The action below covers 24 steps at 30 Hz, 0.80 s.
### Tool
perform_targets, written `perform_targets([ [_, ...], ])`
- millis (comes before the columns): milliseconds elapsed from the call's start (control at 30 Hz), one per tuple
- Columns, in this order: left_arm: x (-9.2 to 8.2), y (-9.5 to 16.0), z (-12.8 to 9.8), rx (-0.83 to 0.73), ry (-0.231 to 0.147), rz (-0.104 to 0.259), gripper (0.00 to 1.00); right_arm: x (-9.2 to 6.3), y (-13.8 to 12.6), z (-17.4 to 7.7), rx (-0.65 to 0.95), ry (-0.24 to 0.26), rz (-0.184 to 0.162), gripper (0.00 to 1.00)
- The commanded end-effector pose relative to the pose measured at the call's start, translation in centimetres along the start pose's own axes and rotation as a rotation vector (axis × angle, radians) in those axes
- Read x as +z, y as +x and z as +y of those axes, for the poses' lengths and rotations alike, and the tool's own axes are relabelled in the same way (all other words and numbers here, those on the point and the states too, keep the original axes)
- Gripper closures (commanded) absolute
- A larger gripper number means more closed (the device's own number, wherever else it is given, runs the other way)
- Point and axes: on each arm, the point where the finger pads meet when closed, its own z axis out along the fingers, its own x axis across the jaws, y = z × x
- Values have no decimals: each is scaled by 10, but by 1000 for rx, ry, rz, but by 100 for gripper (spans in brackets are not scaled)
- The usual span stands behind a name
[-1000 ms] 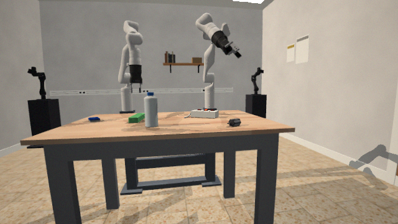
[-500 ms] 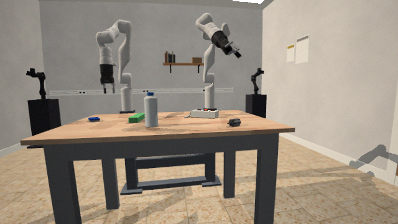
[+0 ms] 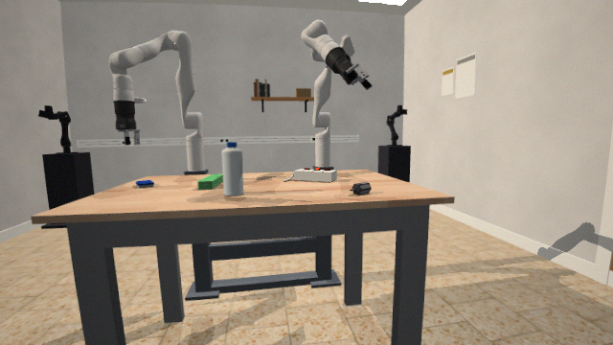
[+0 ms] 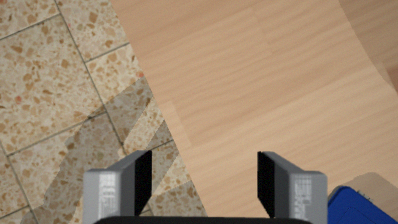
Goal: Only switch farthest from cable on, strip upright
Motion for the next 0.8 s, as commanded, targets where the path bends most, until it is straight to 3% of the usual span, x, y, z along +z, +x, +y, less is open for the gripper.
perform_targets([
  [0,-1,1,-1,-1,1,3,0,0,-47,0,109,0,3,0],
  [267,-1,1,-1,-1,1,3,0,0,-141,-21,335,1,3,0],
  [333,-1,1,-1,-1,1,3,0,0,-141,-21,335,1,3,0],
  [767,-1,1,-1,-1,1,3,0,0,-260,-86,654,1,3,0],
])
